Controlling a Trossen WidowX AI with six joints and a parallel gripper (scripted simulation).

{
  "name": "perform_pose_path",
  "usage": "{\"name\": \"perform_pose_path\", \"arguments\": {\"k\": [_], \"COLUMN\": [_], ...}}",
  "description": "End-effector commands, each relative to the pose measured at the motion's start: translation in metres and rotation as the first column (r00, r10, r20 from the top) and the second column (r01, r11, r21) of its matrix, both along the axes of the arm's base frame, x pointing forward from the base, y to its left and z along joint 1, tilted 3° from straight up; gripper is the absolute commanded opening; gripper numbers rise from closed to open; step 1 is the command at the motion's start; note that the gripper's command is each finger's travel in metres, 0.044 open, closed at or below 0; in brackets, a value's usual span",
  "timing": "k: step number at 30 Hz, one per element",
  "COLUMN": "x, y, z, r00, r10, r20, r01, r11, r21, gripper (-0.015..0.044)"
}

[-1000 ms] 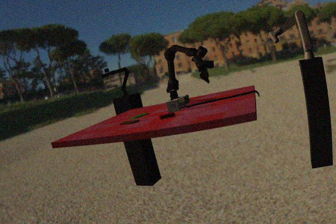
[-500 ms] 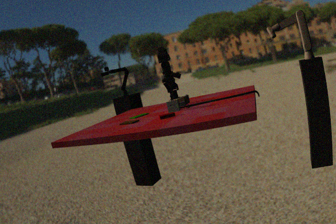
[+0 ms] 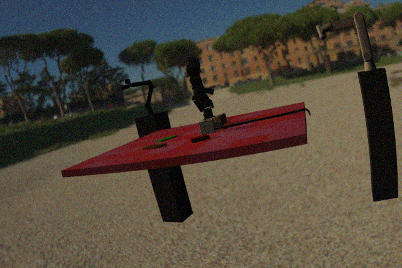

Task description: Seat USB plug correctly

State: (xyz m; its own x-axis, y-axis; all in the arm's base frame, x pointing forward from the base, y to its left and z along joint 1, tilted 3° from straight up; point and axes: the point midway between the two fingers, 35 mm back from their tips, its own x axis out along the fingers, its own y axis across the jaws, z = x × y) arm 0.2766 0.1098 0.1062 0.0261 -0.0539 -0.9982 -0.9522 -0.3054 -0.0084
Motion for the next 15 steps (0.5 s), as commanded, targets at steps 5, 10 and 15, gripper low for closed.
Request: {"name": "perform_pose_path", "arguments": {"k": [5, 10, 15], "x": [0.0, 0.0, 0.0], "y": [-0.001, -0.001, -0.001], "z": [-0.008, -0.013, -0.018], "r00": [1.0, 1.0, 1.0], "r10": [0.006, 0.006, 0.006], "r20": [0.0, 0.0, 0.0], "r01": [-0.006, -0.006, -0.006], "r11": [1.0, 1.0, 1.0], "r21": [0.004, 0.003, 0.003], "gripper": [0.044, 0.044, 0.044]}}
